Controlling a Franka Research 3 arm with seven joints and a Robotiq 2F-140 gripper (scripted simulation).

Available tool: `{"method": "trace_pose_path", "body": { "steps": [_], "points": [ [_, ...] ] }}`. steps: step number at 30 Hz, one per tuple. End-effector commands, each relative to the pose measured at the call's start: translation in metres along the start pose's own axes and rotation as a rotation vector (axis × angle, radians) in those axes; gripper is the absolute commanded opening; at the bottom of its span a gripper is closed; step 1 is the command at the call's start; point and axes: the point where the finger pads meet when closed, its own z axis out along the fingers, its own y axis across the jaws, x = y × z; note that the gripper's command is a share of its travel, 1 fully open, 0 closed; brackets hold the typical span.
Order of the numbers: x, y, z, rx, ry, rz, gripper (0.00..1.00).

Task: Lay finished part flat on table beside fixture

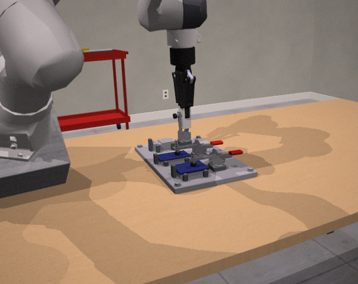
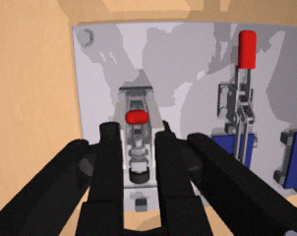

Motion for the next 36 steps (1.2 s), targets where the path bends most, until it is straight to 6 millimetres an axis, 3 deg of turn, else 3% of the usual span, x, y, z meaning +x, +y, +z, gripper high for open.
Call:
{"method": "trace_pose_path", "body": {
  "steps": [1, 36],
  "points": [
    [-0.0102, -0.001, 0.0022, -0.005, -0.013, 0.002, 0.28],
    [-0.0101, -0.0011, -0.0054, -0.005, -0.013, 0.002, 0.28]
  ]
}}
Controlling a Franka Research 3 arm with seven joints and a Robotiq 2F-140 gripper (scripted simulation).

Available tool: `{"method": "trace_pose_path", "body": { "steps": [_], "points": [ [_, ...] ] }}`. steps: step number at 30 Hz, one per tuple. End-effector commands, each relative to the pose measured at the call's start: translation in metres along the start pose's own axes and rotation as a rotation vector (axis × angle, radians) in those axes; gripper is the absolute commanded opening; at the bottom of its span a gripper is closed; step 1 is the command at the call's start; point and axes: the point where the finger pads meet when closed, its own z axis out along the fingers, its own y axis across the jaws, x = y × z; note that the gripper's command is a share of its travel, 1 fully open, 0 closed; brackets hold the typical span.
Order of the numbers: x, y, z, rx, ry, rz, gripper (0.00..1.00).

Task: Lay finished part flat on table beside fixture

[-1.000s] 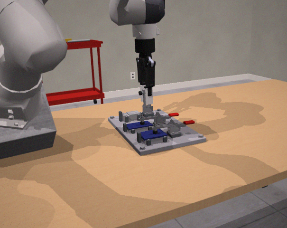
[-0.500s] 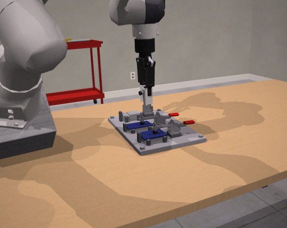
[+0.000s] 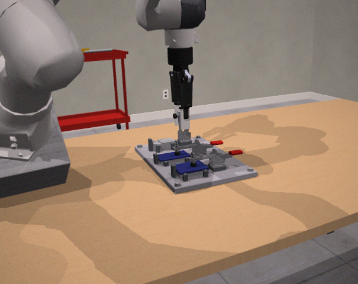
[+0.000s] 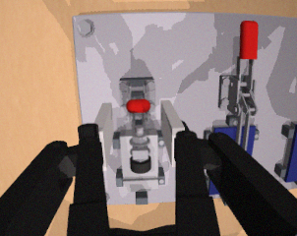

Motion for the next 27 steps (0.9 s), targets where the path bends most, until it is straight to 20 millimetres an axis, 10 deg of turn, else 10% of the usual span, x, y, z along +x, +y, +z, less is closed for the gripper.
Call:
{"method": "trace_pose_path", "body": {
  "steps": [1, 27],
  "points": [
    [-0.001, 0.0, -0.007, -0.002, -0.002, 0.004, 0.28],
    [-0.001, 0.0, -0.048, -0.002, -0.002, 0.004, 0.28]
  ]
}}
